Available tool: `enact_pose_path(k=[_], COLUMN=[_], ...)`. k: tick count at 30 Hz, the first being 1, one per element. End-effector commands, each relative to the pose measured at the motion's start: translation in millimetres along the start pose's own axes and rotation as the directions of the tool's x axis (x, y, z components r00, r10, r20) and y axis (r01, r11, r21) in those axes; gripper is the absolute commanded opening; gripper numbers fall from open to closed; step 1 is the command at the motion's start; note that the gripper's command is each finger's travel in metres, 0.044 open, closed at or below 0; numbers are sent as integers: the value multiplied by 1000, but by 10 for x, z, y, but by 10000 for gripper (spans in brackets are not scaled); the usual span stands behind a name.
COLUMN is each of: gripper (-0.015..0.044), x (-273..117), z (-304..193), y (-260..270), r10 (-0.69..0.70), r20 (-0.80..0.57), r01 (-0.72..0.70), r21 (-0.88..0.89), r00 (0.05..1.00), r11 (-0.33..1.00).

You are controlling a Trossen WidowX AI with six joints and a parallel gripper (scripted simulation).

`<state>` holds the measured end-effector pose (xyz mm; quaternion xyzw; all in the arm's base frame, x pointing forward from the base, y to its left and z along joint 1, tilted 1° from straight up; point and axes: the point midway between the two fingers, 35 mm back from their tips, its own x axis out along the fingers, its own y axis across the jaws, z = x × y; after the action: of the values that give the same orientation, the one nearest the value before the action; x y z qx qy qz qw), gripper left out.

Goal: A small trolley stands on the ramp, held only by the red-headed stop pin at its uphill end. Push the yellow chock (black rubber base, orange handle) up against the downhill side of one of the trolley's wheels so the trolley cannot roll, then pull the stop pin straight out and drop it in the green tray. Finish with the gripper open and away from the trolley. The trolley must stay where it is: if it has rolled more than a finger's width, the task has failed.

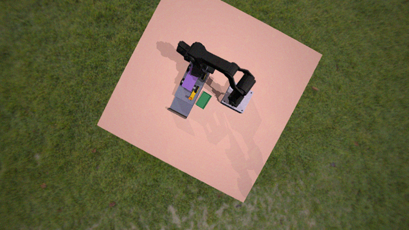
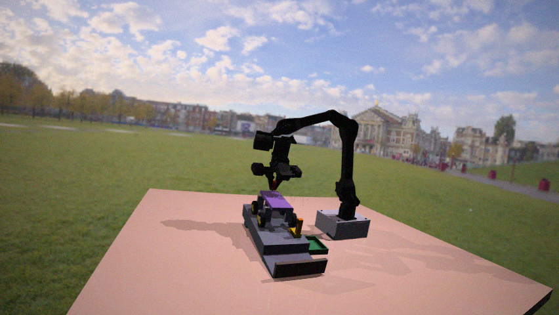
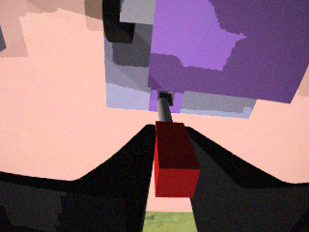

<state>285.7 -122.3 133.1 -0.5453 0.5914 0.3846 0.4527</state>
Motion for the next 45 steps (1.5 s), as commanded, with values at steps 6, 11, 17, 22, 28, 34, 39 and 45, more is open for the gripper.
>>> enact_pose_path(k=[6,11,17,22,28,34,39,45], gripper=[0,0,0,0,0,0,0,0], x=[-63,-80,-102,-120,-82,-68,-72,-57], z=[-35,-45,-58,-71,-177,-289,-366,-359], y=[-20,-25,-34,-47,-29,-28,-46,104], r10=[-8,-8,-8,-9,-8,-8,-9,-7], r20=[-7,-7,-7,-7,-8,-9,-10,-10], r01=[8,8,9,9,9,9,9,8], r21=[7,7,7,7,7,7,7,6], r00=[1000,1000,1000,1000,1000,1000,1000,1000], r11=[1000,1000,1000,1000,1000,1000,1000,1000])
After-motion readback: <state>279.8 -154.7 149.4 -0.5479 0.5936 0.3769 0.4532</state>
